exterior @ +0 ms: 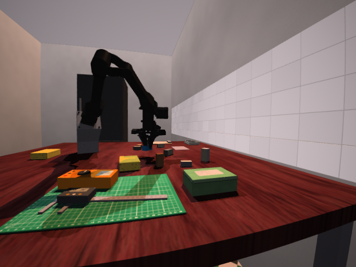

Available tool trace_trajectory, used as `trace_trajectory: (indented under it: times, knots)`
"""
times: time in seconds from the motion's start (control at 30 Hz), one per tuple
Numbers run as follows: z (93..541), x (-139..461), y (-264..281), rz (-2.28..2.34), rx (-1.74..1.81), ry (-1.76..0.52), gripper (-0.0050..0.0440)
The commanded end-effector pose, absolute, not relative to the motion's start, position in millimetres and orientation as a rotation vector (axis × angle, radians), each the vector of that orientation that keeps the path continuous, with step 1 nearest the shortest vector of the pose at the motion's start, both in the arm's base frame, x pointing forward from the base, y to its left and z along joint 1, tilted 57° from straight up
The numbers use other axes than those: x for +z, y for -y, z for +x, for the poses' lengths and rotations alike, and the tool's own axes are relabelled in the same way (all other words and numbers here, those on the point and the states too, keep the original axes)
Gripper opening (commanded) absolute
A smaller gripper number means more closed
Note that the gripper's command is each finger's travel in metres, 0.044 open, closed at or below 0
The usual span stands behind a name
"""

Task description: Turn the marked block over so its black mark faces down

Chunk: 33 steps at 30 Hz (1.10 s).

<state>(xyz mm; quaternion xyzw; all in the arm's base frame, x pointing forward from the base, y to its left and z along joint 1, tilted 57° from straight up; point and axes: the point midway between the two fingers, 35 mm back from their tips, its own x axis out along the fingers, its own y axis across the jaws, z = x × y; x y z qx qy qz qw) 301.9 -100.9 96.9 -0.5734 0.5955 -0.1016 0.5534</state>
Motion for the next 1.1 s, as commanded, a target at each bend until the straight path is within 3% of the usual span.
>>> trace_trajectory:
  times: [0.0, 0.67, 1.07]
  knots:
    - [305.4, 90.8, 109.6, -1.360, -0.235, -1.399, -0.0050]
    - [307.9, 93.8, 110.0, -1.347, -0.157, -1.280, -0.0050]
    - [314.7, 91.4, 105.5, -1.281, 0.201, -0.811, -0.0050]
